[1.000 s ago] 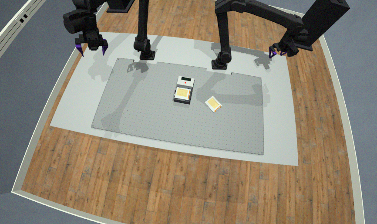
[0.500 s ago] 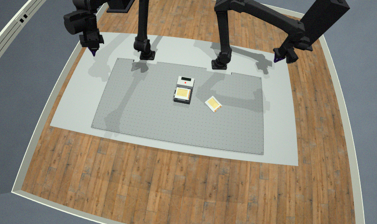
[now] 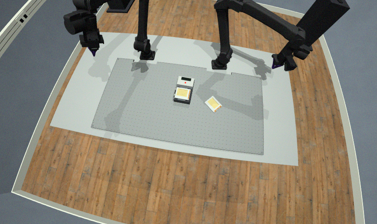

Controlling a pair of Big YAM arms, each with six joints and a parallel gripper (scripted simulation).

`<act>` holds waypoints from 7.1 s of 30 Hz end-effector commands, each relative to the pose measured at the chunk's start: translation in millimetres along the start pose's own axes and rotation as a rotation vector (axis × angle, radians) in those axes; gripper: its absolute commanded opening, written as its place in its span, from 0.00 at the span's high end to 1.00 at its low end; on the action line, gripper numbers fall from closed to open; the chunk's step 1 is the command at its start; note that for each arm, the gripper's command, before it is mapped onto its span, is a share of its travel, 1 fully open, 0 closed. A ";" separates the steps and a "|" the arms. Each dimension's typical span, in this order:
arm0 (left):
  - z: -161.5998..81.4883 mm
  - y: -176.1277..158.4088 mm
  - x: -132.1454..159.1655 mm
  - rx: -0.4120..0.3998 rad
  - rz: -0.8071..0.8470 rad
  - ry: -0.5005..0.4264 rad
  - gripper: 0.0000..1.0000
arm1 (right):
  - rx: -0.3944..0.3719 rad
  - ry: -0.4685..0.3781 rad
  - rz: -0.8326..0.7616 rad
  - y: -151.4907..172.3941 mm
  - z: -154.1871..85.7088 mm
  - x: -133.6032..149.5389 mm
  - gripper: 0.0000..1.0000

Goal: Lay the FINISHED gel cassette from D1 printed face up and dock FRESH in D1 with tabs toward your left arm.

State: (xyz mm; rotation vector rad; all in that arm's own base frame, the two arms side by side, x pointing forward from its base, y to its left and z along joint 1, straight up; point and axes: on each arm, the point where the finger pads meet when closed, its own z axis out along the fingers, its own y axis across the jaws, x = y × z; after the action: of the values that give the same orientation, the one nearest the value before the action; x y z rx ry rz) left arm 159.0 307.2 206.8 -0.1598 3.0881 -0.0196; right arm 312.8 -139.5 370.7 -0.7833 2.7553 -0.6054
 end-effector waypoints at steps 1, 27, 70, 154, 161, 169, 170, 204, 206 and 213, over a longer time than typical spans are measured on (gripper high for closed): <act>-24.5 4.6 -22.7 -0.035 0.002 -0.014 1.00 | 0.013 -0.010 0.004 -3.9 -5.8 -1.4 1.00; -37.7 -71.8 -100.2 -0.017 0.081 0.003 1.00 | 0.013 -0.010 0.004 -3.9 -5.8 -1.4 1.00; -64.3 -249.6 -169.2 -0.009 0.268 0.050 1.00 | 0.013 -0.010 0.004 -3.9 -5.8 -1.4 1.00; -72.9 -305.9 -172.7 -0.009 0.268 0.050 1.00 | -0.389 0.132 -0.003 120.2 87.9 -88.1 1.00; -72.9 -305.9 -172.7 -0.009 0.268 0.050 1.00 | -0.373 0.098 -0.167 140.4 89.1 -102.8 1.00; -72.9 -305.9 -172.7 -0.009 0.268 0.050 1.00 | -0.341 0.044 -0.428 173.8 89.4 -124.7 1.00; -72.9 -305.9 -172.7 -0.009 0.268 0.050 1.00 | -0.337 0.037 -0.460 178.2 89.2 -127.2 1.00; -72.9 -305.9 -172.7 -0.009 0.268 0.050 1.00 | -0.143 -0.160 -1.430 318.1 72.8 -175.6 1.00; -72.9 -305.9 -172.7 -0.009 0.268 0.050 1.00 | -0.125 -0.172 -1.494 327.9 70.9 -176.6 1.00; -72.9 -305.9 -172.7 -0.009 0.268 0.050 1.00 | -0.078 -0.201 -1.653 352.3 66.2 -178.3 1.00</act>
State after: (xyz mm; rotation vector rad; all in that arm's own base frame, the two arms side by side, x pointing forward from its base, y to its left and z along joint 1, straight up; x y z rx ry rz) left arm 346.4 19.7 273.2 0.2757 3.1671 -0.0160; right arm 321.6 193.4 174.5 -2.7223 1.5175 -0.4912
